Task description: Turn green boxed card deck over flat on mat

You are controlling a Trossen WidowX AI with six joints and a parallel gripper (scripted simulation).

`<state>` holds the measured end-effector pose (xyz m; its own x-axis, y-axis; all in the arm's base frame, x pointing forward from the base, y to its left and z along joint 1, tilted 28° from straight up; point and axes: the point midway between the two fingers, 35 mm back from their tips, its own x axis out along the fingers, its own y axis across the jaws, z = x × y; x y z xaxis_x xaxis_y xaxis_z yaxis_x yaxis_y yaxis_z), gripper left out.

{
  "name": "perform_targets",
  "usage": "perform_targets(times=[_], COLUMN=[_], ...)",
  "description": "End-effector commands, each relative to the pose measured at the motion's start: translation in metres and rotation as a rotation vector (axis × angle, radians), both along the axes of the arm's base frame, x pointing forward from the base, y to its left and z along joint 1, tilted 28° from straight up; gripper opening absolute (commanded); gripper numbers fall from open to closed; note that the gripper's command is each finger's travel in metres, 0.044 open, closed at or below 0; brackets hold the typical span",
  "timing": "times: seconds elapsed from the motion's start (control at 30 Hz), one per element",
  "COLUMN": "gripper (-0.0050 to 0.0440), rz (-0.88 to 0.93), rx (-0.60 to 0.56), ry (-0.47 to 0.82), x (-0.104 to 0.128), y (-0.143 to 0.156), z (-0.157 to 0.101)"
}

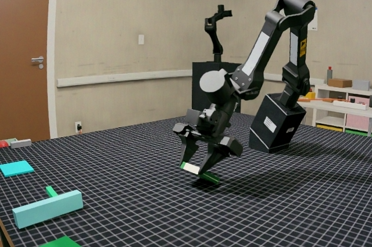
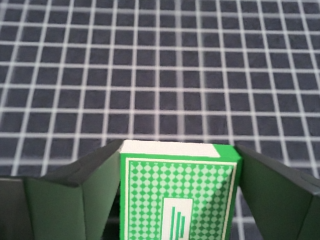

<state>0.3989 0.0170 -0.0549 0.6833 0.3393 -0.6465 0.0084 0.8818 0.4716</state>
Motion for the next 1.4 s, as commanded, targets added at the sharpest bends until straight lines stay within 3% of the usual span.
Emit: perform_targets(times=[0.0, 0.13, 0.5, 0.73, 1.37], gripper=[0.0292, 0.0292, 0.0292, 0.0292, 0.0292], rz=[-0.021, -0.056, -0.07, -0.12, -0.1], rx=[-0.004, -0.003, -0.003, -0.003, -0.006], ry=[-0.041, -0.107, -0.127, -0.226, -0.218], x=[0.001, -0.002, -0.009, -0.012, -0.028], y=[0.0, -0.001, -0.003, -0.002, -0.006], z=[0.003, 0.004, 0.006, 0.007, 0.018])
